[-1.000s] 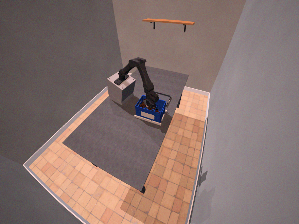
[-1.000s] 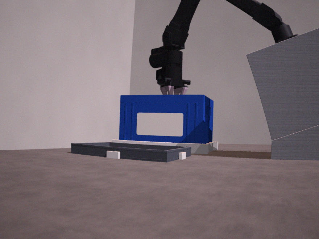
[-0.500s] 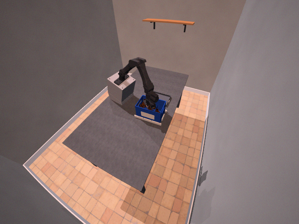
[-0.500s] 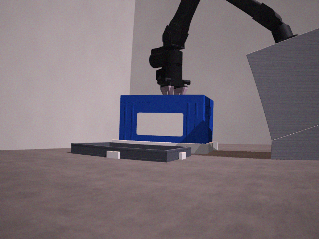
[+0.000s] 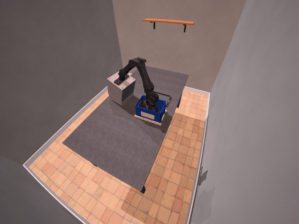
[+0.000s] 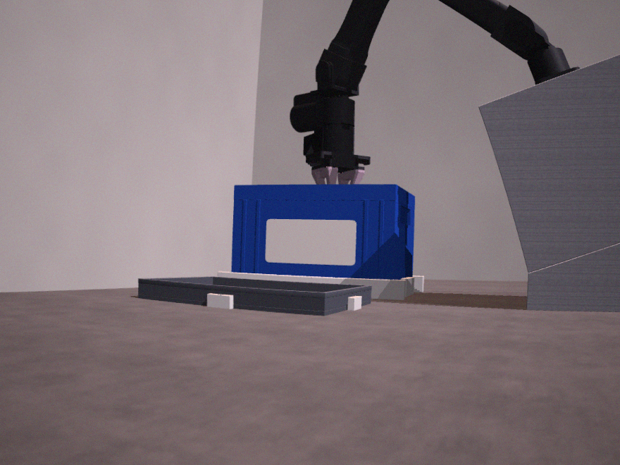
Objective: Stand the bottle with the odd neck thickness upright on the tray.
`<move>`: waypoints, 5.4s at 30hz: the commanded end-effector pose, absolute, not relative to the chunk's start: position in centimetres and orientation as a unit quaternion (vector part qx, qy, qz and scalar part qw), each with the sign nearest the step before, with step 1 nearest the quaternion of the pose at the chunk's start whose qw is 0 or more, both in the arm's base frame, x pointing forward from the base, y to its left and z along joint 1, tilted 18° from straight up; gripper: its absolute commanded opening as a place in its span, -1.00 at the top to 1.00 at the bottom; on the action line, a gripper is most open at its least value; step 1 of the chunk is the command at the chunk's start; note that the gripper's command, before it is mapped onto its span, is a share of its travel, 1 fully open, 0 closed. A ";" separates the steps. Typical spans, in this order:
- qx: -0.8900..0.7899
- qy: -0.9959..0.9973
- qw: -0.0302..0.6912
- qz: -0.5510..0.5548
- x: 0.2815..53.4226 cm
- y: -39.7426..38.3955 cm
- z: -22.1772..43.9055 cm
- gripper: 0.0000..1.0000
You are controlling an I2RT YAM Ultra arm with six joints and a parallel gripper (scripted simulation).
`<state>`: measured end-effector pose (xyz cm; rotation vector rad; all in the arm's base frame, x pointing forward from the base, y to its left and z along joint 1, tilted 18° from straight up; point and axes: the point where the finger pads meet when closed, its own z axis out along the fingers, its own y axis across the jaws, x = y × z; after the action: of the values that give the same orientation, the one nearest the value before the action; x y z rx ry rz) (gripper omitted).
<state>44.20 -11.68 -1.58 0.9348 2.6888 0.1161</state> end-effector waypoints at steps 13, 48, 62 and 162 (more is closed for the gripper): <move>0.322 0.933 0.159 0.038 44.7 -11.6 -1.0 1.00; 0.322 0.933 0.158 0.038 44.7 -11.6 -1.0 -0.21; 0.322 0.934 0.152 0.037 44.0 -11.6 -0.2 -0.21; 0.322 0.933 0.158 0.039 41.8 -7.9 6.7 1.00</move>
<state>41.56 -10.88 5.50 0.9468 2.6963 0.1066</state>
